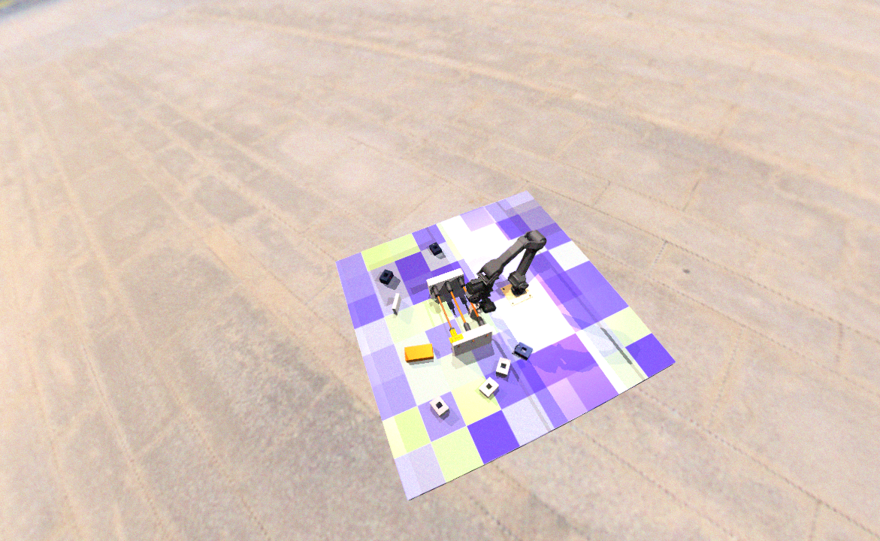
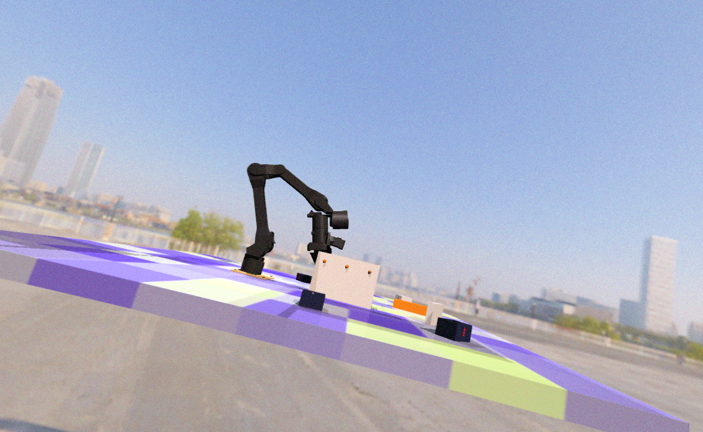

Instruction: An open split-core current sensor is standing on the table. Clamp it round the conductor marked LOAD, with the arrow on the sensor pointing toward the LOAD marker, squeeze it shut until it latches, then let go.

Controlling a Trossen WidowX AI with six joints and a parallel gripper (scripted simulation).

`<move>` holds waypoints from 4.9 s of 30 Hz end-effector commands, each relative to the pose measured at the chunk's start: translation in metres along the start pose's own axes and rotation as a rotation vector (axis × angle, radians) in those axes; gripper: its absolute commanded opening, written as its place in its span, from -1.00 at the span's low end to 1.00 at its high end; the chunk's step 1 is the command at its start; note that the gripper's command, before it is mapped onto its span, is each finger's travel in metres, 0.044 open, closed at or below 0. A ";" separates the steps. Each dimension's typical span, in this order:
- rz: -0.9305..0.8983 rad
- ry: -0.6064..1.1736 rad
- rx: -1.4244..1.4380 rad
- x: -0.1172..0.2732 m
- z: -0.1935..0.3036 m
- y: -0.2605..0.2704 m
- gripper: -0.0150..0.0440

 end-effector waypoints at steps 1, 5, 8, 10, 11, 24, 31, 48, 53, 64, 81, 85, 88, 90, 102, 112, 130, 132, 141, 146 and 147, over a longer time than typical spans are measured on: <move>-0.002 -0.002 0.005 0.003 0.004 0.000 -0.49; -0.002 -0.001 0.005 0.007 0.017 -0.002 -0.49; -0.002 0.000 0.005 0.010 0.027 -0.004 -0.49; -0.002 0.001 0.005 0.012 0.034 -0.005 -0.49; -0.002 0.001 0.005 0.012 0.038 -0.006 -0.49; -0.003 0.010 0.012 0.012 0.043 -0.007 0.22; -0.003 0.010 0.012 0.012 0.043 -0.007 0.46; -0.009 0.102 0.608 0.067 0.025 -0.003 0.59; -0.061 0.175 1.069 0.064 0.006 0.001 0.59; -0.166 0.235 1.566 0.057 -0.014 0.005 0.59; -0.166 0.235 1.566 0.033 -0.010 0.004 0.59; -0.166 0.235 1.566 0.026 -0.008 0.003 0.59; -0.166 0.235 1.566 0.022 -0.007 0.003 0.59; -0.166 0.235 1.566 0.018 -0.006 0.002 0.59; -0.166 0.235 1.566 0.000 0.000 0.001 0.59; -0.160 0.235 1.560 0.003 -0.001 0.001 0.26; -0.161 0.234 1.562 0.029 -0.011 0.003 -0.49; -0.162 0.234 1.563 0.037 -0.014 0.004 -0.49; -0.164 0.234 1.565 0.072 -0.025 0.006 -0.49; -0.166 0.234 1.566 0.091 -0.029 0.007 -0.49; -0.166 0.234 1.566 0.093 -0.029 0.007 -0.49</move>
Point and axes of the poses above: the point midway between the two fingers, 35 mm back from their tips, its own x axis back along the fingers, its own y axis across the jaws, z = x × y, the point moved 9 cm from there along x, back along the fingers, and after that the axes turned 10 degrees about -x, right-handed, at the moved point
